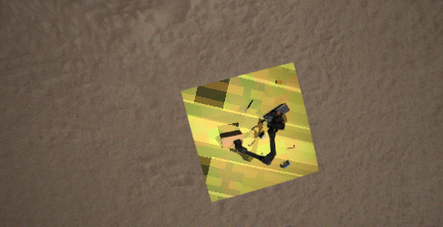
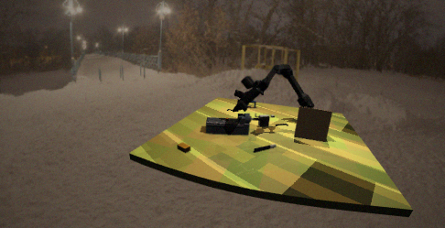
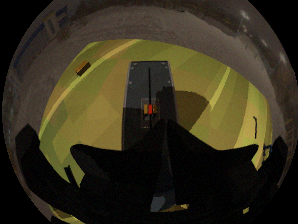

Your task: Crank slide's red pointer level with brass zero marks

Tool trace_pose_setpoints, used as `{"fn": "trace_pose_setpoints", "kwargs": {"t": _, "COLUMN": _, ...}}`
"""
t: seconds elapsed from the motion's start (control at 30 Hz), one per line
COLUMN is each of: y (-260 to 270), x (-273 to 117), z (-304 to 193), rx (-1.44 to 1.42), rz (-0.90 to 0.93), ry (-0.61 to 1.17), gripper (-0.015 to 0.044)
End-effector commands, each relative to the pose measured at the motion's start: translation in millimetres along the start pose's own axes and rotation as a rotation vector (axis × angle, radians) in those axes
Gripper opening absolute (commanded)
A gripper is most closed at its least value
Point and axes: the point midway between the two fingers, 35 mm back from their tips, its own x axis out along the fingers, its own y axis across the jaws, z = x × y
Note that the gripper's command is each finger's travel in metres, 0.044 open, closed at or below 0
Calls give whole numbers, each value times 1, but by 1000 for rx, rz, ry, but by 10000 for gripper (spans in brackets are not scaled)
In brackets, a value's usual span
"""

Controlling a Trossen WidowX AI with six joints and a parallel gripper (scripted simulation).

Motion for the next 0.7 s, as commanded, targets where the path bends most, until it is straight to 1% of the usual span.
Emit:
{"fn": "trace_pose_setpoints", "kwargs": {"t": 0.0, "y": 0, "x": 0, "z": 0, "rx": 0, "rz": 0, "ry": 0, "gripper": 0}}
{"fn": "trace_pose_setpoints", "kwargs": {"t": 0.47, "y": 0, "x": 0, "z": 0, "rx": 0, "rz": 0, "ry": 0, "gripper": 0}}
{"fn": "trace_pose_setpoints", "kwargs": {"t": 0.67, "y": 0, "x": 0, "z": 0, "rx": 0, "rz": 0, "ry": 0, "gripper": 157}}
